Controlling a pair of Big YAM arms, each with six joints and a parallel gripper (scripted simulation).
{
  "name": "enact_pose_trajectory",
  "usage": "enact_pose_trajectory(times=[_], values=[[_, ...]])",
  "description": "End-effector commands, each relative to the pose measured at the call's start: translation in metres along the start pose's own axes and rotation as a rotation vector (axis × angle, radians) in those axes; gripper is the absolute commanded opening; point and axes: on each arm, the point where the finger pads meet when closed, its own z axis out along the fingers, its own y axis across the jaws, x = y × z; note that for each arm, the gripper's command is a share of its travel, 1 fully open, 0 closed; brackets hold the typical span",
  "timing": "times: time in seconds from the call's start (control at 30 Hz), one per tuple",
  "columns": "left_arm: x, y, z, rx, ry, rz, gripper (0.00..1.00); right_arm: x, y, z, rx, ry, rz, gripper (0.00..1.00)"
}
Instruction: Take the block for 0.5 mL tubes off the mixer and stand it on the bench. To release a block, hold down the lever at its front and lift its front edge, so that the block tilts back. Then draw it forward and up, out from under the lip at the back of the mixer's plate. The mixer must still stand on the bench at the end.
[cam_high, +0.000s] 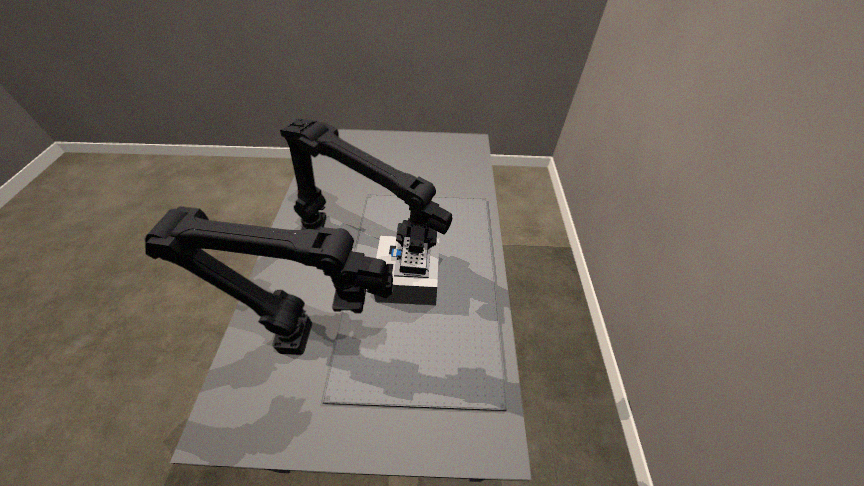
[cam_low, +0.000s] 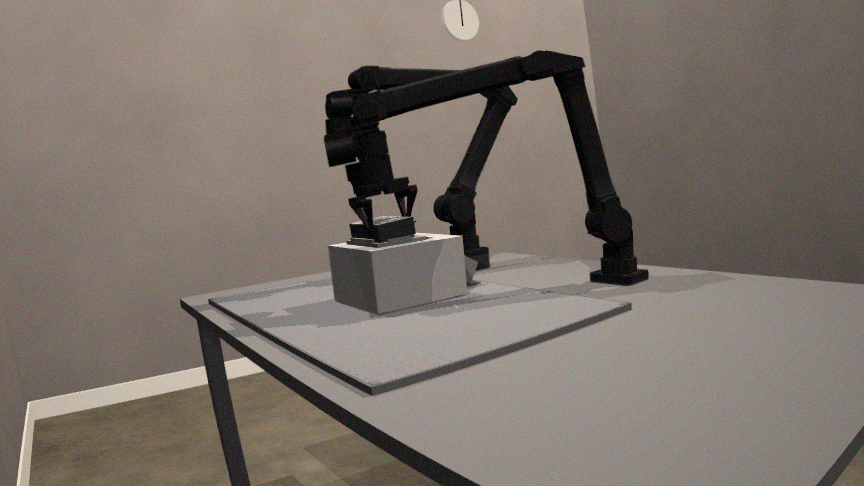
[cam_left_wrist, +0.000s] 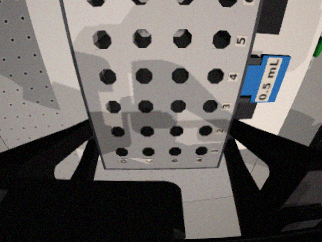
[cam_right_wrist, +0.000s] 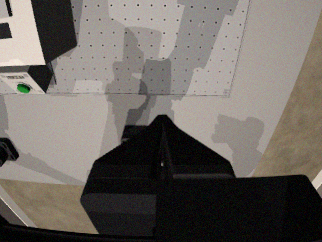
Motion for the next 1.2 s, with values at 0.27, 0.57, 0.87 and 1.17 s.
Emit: enact_pose_trajectory(times=[0.27, 0.57, 0.87, 1.17], values=[[0.002, -0.006, -0.018, -0.013, -0.009, 0.029, 0.0, -0.009, -0.002, -0.02, 0.009, -0.048, 0.014, 0.0], [0.002, -0.006, -0.018, -0.014, -0.01, 0.028, 0.0, -0.003, -0.001, -0.009, 0.005, -0.018, 0.014, 0.0], [0.002, -0.005, -0.018, -0.016, -0.011, 0.028, 0.0, -0.001, 0.0, -0.006, 0.003, -0.009, 0.014, 0.0], [0.0, -0.009, -0.016, -0.019, -0.012, 0.023, 0.0, -0.007, -0.002, -0.017, 0.008, -0.035, 0.014, 0.0]])
